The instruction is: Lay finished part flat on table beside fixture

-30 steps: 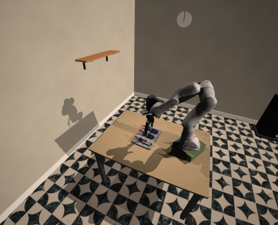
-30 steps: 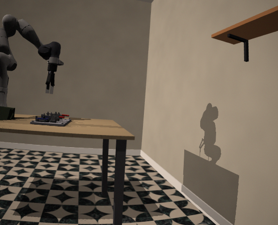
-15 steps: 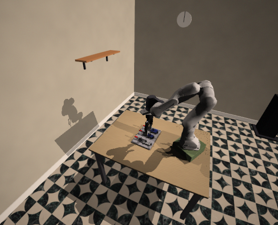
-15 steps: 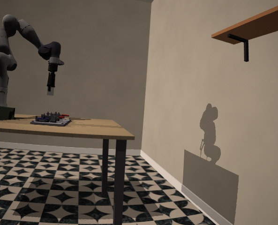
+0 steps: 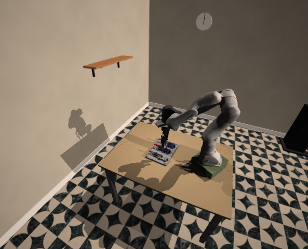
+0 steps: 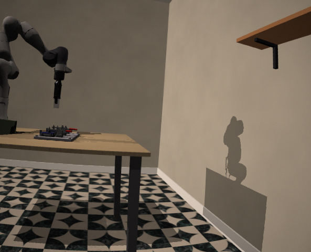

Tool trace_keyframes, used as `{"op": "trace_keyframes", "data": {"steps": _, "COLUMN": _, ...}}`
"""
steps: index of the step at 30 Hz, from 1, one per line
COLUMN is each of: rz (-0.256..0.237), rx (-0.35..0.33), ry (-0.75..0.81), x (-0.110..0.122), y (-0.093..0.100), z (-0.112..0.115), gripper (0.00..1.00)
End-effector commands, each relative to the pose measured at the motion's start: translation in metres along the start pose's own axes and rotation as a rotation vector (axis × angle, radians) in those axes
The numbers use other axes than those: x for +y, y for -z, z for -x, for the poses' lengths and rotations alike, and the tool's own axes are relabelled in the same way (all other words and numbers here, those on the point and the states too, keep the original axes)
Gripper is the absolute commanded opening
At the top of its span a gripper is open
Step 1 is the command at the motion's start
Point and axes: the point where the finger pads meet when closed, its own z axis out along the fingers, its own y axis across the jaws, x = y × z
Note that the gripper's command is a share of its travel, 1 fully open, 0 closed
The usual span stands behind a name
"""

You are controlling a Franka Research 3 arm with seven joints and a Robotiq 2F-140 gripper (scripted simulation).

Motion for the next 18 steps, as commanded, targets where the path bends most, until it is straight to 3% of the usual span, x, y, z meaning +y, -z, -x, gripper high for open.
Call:
{"op": "trace_keyframes", "data": {"steps": 1, "rz": -0.002, "rx": 0.002, "ry": -0.006, "x": -0.0006, "y": 0.0001, "z": -0.001, "gripper": 0.28}}
{"op": "trace_keyframes", "data": {"steps": 18, "rz": -0.002, "rx": 0.002, "ry": -0.006, "x": -0.0006, "y": -0.0044, "z": -0.001, "gripper": 0.28}}
